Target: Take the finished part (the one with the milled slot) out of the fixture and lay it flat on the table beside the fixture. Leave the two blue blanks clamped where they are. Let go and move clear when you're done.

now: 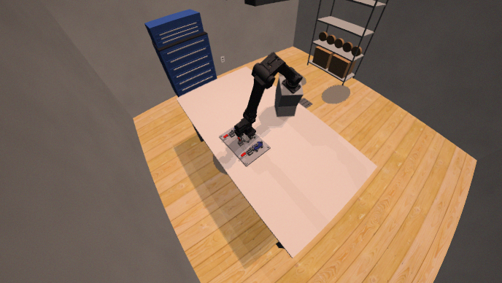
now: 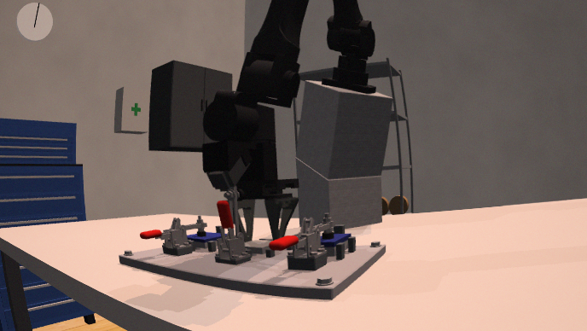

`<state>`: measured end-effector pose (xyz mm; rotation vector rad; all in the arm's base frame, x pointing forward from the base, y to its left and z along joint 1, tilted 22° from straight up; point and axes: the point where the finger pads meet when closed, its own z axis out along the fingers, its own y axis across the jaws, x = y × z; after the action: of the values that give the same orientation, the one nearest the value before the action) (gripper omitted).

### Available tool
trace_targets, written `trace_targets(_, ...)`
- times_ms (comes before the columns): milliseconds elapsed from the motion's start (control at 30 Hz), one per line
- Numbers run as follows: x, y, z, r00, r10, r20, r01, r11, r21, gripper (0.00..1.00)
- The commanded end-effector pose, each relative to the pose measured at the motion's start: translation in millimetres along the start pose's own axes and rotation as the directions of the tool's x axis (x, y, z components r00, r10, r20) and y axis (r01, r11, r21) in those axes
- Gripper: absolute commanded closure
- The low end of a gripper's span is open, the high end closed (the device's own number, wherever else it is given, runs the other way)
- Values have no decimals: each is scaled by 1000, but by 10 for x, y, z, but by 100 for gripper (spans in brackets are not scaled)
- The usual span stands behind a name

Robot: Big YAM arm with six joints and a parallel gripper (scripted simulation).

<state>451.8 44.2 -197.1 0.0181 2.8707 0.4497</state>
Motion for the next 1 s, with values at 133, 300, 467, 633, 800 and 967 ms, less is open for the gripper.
trace_targets(133, -32, 13, 25, 1000, 1, 7, -1, 1000, 0, 100)
trace_targets(300, -31, 13, 25, 1000, 1, 7, -1, 1000, 0, 100)
trace_targets(467, -30, 12, 26, 1000, 0, 7, 0, 1000, 0, 100)
trace_targets(633, -28, 11, 26, 1000, 0, 6, 0, 1000, 0, 100)
trace_targets(800, -30, 11, 23, 1000, -1, 7, 1, 1000, 0, 100)
trace_targets(967, -58, 14, -25, 1000, -2, 12, 2, 1000, 0, 100)
